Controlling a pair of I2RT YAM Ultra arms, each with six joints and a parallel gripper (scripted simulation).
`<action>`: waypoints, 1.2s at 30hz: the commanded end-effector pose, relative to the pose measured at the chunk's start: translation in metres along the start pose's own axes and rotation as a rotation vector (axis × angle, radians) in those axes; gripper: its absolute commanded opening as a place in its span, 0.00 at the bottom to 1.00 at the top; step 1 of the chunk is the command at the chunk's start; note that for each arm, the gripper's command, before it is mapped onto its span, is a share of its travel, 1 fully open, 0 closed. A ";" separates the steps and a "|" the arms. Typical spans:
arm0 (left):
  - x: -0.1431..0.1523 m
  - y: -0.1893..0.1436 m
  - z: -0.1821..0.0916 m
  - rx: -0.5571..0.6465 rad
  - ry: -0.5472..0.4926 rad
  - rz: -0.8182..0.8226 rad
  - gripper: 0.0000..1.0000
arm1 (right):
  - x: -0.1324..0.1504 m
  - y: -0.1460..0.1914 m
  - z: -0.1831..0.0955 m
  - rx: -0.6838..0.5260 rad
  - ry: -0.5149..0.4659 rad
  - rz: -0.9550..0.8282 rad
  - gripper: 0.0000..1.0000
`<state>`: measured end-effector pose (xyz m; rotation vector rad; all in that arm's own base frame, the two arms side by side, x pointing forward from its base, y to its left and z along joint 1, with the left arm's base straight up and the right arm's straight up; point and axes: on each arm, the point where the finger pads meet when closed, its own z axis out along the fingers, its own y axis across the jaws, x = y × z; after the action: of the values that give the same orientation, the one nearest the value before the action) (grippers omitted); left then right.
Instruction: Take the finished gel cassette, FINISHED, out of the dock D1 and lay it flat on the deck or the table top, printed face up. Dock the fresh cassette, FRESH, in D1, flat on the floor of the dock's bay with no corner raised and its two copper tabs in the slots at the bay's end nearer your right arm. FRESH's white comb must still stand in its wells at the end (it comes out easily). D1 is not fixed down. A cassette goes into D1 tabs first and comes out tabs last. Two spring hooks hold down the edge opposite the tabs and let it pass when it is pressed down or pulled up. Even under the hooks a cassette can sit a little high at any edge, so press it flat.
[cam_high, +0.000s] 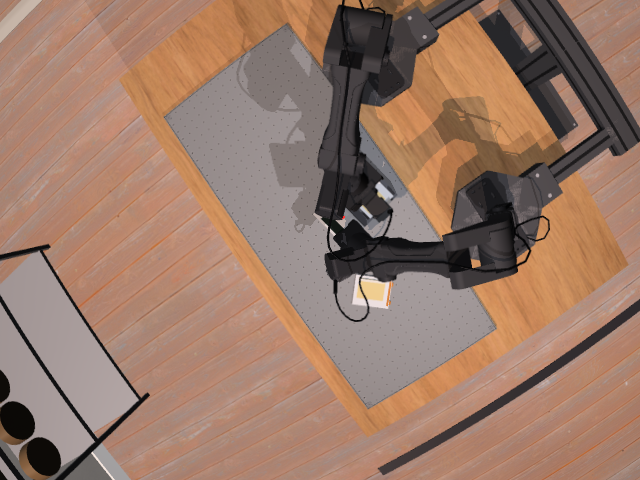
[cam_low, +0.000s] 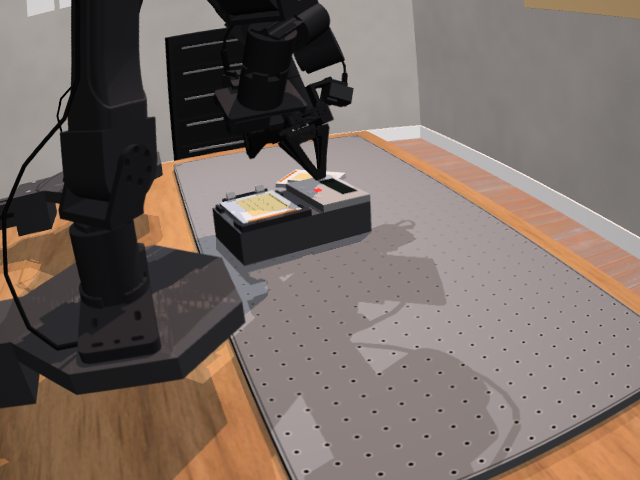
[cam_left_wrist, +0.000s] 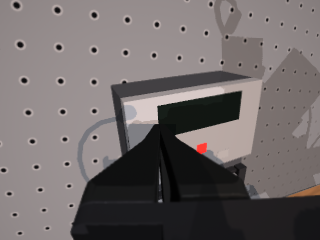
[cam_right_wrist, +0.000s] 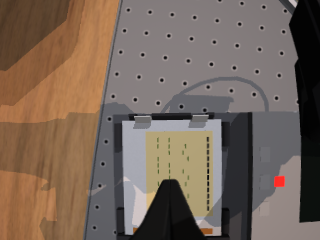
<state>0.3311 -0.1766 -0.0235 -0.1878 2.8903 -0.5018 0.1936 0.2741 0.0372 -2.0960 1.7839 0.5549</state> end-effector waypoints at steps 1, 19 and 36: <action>0.051 0.052 0.026 -0.173 0.143 -0.040 0.00 | 0.005 0.003 0.001 -0.020 0.002 0.016 0.00; 0.051 0.052 0.026 -0.173 0.143 -0.040 0.00 | 0.005 0.003 0.001 -0.020 0.002 0.016 0.00; 0.051 0.052 0.026 -0.173 0.143 -0.040 0.00 | -0.003 -0.002 -0.002 0.009 -0.008 -0.005 0.98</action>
<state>0.3311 -0.1766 -0.0235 -0.1878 2.8903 -0.5018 0.1920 0.2724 0.0344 -2.0991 1.7886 0.5547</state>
